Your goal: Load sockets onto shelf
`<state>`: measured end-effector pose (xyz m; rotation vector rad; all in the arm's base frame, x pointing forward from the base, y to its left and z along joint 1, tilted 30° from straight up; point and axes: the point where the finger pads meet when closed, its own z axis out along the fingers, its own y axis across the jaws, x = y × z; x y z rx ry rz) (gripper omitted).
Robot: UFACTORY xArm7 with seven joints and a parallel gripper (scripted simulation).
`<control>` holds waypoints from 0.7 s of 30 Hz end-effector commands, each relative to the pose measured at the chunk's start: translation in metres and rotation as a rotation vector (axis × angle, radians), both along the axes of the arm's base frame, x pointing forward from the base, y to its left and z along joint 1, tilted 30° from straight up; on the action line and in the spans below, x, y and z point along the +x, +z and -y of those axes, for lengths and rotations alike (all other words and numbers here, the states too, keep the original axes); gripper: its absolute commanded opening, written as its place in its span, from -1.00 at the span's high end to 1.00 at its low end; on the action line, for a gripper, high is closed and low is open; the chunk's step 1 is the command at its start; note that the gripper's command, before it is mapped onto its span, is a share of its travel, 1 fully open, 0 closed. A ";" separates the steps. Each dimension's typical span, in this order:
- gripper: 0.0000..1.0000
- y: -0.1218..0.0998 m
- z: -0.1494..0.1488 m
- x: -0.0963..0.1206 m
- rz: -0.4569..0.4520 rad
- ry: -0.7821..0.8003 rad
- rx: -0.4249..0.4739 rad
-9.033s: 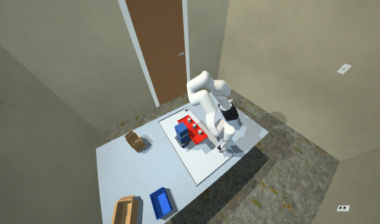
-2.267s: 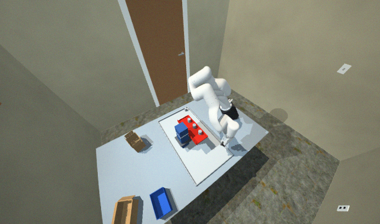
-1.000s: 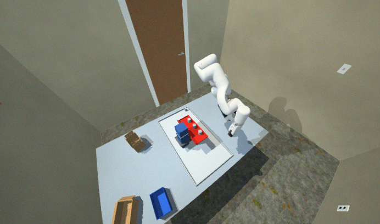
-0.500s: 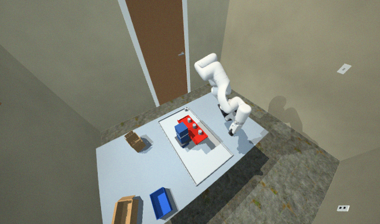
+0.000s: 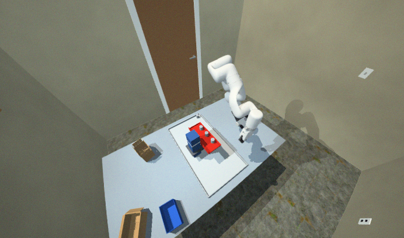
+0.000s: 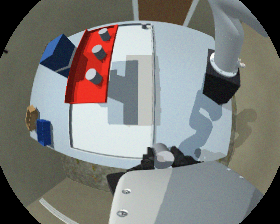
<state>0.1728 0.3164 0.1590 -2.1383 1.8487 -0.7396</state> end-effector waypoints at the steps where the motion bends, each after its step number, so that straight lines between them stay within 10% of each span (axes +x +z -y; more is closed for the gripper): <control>1: 1.00 0.024 0.049 0.021 0.017 -0.002 -0.009; 21: 1.00 0.038 0.115 0.031 -0.021 0.011 0.026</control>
